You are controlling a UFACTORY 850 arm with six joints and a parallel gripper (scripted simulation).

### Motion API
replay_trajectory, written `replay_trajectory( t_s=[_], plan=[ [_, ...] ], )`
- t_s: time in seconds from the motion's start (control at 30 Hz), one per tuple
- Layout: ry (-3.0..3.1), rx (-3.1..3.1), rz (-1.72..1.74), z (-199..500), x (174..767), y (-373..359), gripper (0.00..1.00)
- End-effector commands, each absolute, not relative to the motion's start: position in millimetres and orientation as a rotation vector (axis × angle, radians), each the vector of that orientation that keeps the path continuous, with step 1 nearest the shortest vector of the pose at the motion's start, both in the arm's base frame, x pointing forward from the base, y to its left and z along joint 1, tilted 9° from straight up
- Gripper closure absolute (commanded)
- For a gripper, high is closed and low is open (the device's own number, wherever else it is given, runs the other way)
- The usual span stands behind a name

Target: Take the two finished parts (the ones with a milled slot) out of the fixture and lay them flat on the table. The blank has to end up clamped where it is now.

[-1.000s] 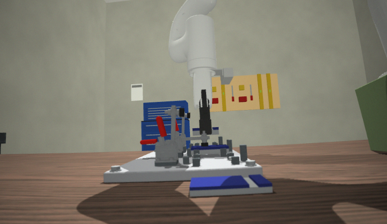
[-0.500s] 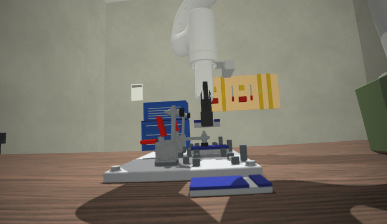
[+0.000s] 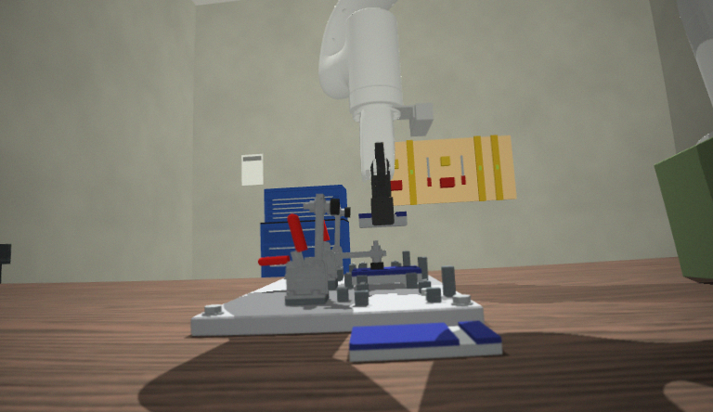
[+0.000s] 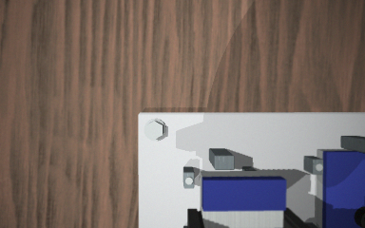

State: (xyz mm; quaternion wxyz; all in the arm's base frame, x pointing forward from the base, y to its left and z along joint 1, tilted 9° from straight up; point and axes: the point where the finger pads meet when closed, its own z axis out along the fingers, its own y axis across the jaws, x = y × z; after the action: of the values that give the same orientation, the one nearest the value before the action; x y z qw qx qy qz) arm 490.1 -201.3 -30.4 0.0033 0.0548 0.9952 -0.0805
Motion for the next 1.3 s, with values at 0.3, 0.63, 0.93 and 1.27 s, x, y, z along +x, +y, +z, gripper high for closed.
replay_trajectory(
  t_s=[0.3,0.63,0.93,1.27],
  plan=[
    [3.118,0.172,-0.252,-29.5,491.1,-201.6,1.0],
    [3.118,0.172,-0.252,-29.5,491.1,-201.6,1.0],
    [3.118,0.172,-0.252,-29.4,491.1,-201.8,1.0],
    [3.118,0.172,-0.252,-28.7,490.6,-206.1,1.0]
  ],
)
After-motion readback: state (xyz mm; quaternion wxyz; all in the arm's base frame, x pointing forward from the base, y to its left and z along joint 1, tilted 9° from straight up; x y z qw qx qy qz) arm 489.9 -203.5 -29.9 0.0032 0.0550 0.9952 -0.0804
